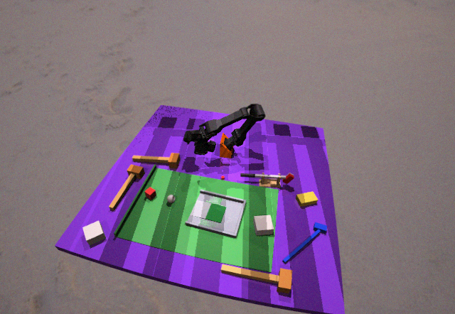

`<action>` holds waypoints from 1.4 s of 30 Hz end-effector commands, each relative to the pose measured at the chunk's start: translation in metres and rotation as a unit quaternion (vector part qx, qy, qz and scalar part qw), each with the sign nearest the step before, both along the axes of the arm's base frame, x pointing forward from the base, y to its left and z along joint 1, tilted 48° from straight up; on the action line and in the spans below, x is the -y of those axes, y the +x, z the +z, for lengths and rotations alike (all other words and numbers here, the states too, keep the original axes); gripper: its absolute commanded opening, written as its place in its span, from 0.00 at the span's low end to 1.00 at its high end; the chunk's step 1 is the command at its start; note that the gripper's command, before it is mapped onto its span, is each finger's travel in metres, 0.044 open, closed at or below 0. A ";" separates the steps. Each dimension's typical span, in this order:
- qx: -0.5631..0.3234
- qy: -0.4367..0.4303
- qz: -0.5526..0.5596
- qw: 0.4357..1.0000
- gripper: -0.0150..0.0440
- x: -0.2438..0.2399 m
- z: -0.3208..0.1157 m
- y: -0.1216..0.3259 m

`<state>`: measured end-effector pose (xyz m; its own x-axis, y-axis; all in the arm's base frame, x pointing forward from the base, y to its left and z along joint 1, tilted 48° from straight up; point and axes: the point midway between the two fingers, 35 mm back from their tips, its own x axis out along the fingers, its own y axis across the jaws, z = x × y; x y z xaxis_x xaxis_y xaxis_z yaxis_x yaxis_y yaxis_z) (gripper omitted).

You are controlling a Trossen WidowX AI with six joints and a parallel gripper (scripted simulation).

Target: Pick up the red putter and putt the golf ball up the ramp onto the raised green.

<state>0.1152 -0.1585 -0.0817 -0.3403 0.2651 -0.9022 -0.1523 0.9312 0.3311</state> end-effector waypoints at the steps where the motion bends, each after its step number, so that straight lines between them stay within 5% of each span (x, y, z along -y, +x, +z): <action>1: 0.127 0.128 0.147 0.973 1.00 -0.041 0.042 0.049; 9: 0.285 0.272 0.306 0.867 1.00 -0.108 0.105 0.092; 21: 0.510 0.396 0.447 0.619 1.00 -0.206 0.218 0.124; 42: 0.516 0.398 0.449 0.612 1.00 -0.227 0.207 0.122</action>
